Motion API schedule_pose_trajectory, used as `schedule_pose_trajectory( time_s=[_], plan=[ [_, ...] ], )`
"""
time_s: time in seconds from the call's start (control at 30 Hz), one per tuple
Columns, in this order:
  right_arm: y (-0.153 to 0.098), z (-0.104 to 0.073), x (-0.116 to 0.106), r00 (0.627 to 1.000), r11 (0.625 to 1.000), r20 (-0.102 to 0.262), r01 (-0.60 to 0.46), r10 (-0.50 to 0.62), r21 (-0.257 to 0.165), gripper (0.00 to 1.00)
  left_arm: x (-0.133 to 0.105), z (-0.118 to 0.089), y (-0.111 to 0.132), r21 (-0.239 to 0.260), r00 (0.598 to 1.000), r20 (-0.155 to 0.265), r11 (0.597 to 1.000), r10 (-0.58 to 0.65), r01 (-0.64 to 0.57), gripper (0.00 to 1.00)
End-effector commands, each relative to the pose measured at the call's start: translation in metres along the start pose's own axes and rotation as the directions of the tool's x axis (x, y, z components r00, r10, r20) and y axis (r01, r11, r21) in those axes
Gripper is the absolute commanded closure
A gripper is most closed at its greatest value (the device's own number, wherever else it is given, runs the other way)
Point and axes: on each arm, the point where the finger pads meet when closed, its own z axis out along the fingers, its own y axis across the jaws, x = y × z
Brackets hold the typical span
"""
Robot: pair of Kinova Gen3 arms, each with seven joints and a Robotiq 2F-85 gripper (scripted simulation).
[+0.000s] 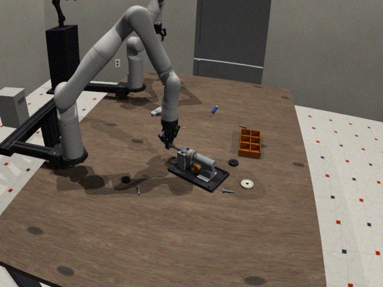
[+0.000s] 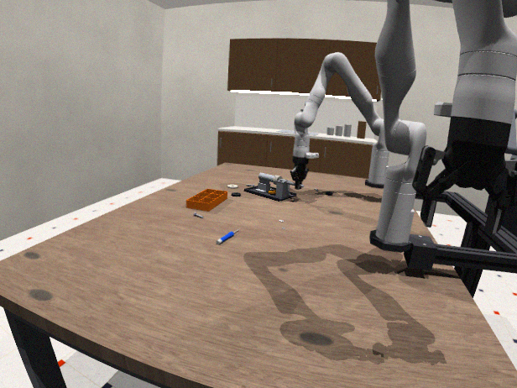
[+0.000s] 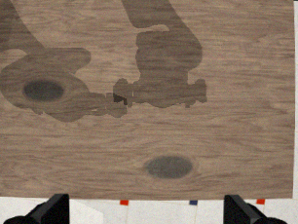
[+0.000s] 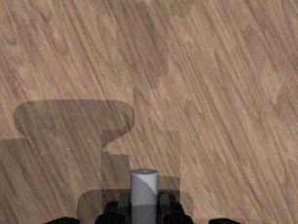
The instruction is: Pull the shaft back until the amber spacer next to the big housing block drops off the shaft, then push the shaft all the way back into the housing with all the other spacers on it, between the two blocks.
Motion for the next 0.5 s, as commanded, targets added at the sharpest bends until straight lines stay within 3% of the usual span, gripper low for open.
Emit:
schedule_pose_trajectory(
  time_s=[0.0, 0.47],
  plan=[
    [0.0006, -0.0008, -0.0012, 1.0, 1.0, 0.001, 0.0, 0.0, -0.002, 0.903, -0.0003, -0.0007, 0.0001, 0.0, 1.0, 0.002, 1.0, 0.0, 0.0, 0.002],
    [0.0006, -0.0008, -0.0027, 1.0, 1.0, 0.001, 0.0, 0.0, -0.002, 0.903, -0.0003, -0.0007, 0.0001, 0.0, 1.0, 0.002, 1.0, 0.0, 0.0, 0.002]
  ],
)
